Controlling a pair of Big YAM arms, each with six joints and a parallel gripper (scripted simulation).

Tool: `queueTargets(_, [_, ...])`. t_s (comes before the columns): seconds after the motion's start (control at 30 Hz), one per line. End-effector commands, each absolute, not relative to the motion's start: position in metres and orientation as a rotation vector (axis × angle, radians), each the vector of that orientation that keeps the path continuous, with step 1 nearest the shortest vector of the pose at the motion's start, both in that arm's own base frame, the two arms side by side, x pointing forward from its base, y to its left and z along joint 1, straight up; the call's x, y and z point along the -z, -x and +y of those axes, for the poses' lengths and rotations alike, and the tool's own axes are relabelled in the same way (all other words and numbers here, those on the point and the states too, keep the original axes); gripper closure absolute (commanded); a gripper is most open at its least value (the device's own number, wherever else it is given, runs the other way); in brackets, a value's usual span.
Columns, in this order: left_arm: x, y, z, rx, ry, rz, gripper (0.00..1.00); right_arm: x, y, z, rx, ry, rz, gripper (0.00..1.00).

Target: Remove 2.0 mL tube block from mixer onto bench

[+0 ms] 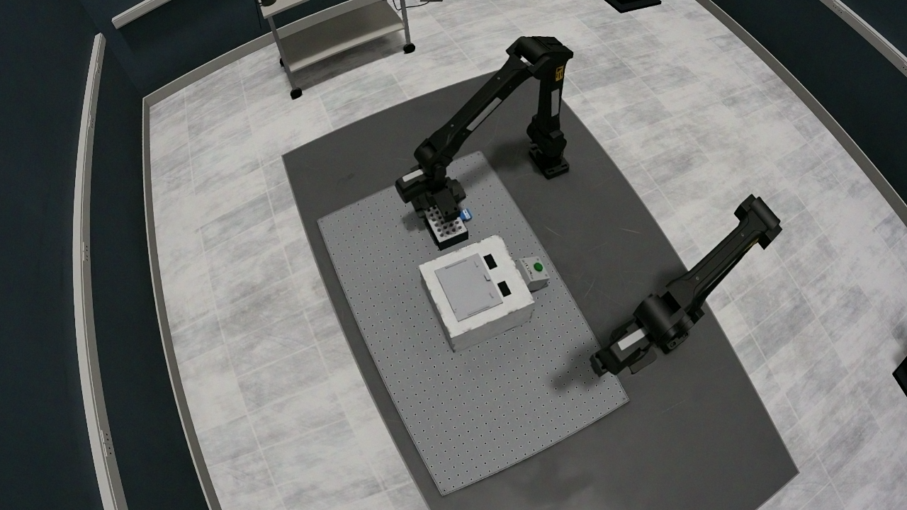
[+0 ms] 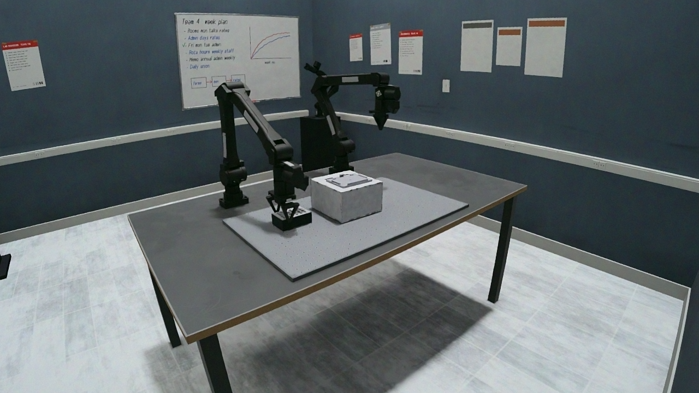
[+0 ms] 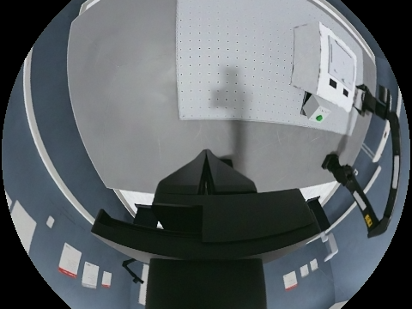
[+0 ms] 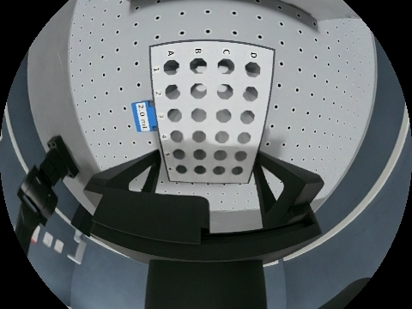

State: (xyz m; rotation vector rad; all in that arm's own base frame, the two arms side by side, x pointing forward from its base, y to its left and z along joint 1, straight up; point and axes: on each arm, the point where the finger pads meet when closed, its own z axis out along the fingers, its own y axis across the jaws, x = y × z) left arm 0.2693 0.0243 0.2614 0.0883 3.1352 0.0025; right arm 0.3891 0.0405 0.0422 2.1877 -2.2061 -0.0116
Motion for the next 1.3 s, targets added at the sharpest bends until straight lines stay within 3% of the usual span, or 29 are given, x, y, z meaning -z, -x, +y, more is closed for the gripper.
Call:
queueTargets(0.0, [-0.269,-0.276,0.024,-0.002,-0.083,3.112,1.0,-0.051,-0.41,0.038,-0.035,-2.217,-2.224,0.0])
queueTargets(1.27, [-0.279,-0.283,0.024,-0.005,-0.085,3.089,1.0,-0.062,-0.401,0.036,-0.002,-2.197,-2.207,0.0])
